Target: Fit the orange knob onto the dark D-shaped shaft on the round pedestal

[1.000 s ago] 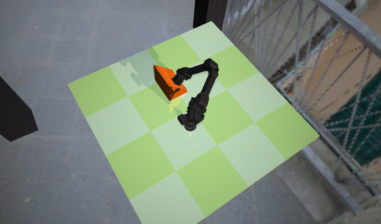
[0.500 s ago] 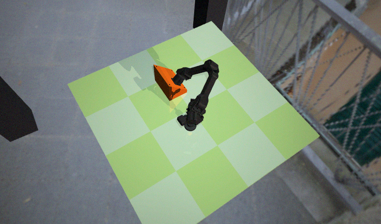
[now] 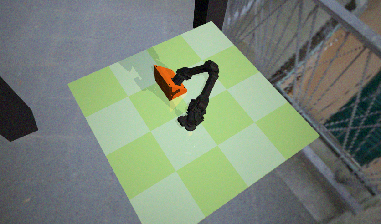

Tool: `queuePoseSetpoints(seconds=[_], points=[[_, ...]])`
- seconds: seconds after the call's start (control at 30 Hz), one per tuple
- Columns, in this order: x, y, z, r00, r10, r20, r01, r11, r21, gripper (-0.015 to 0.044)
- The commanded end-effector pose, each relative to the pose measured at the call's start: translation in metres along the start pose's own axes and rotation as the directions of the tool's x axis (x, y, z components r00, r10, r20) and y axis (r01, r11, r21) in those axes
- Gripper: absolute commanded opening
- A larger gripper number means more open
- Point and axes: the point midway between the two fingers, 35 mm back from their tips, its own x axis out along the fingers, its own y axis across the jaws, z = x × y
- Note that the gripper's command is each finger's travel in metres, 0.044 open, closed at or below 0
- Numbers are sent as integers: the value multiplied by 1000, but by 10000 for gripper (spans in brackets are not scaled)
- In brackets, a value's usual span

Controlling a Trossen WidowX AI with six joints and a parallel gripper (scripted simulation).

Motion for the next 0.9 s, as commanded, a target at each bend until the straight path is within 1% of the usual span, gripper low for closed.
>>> queuePoseSetpoints(seconds=[0.0,0.47,0.53,0.7,0.87], points=[[0,0,2,1000,0,8,0,1000,3,0],[-4,0,0,1000,-1,8,1,1000,3,0],[-4,0,0,1000,-1,8,1,1000,-25,0],[-5,0,-3,1000,-1,8,2,981,-195,0],[-3,-1,-5,1000,-1,8,2,979,-205,0]])
